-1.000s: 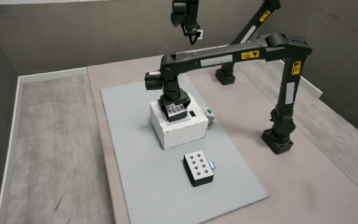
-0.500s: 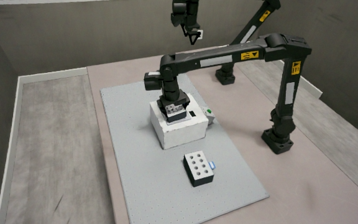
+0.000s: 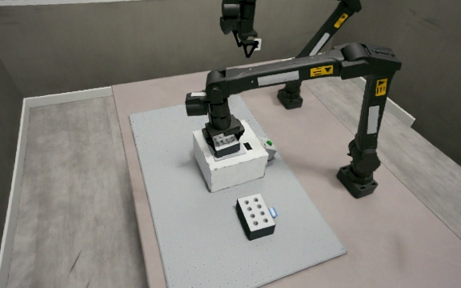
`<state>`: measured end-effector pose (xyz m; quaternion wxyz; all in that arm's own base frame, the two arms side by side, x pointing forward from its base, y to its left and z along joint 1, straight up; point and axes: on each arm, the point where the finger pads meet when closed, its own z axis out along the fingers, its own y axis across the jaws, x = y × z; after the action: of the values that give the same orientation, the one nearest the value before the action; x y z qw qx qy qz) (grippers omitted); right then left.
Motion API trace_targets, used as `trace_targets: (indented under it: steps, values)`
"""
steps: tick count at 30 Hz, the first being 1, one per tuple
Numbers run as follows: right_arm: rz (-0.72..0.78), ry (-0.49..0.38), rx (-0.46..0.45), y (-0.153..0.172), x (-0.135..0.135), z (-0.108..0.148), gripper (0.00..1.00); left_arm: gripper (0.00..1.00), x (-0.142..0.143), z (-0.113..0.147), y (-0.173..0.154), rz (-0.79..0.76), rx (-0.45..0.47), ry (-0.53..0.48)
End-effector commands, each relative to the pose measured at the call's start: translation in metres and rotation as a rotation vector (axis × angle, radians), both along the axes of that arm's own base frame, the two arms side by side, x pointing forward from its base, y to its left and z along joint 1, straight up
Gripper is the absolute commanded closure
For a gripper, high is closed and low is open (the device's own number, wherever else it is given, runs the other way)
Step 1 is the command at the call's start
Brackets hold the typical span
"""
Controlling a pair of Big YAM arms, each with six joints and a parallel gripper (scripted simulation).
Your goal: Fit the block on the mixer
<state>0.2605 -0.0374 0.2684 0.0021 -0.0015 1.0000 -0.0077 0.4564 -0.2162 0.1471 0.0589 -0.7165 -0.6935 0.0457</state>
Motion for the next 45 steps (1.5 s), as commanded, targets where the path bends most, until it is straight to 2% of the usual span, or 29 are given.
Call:
trace_targets:
  steps: [1, 24, 45]
  values:
    - [-0.008, -0.057, -0.005, -0.002, 0.015, 0.025, 0.0, 1.0, 0.025, 0.02, -0.011, 0.019, -0.025, -0.092]
    - [-0.009, -0.071, -0.007, -0.003, 0.018, 0.031, 0.0, 1.0, 0.022, 0.021, -0.015, 0.012, -0.028, -0.125]
    - [-0.009, 0.007, 0.003, -0.001, 0.002, 0.001, 0.0, 1.0, 0.02, 0.024, -0.019, 0.006, -0.017, -0.147]
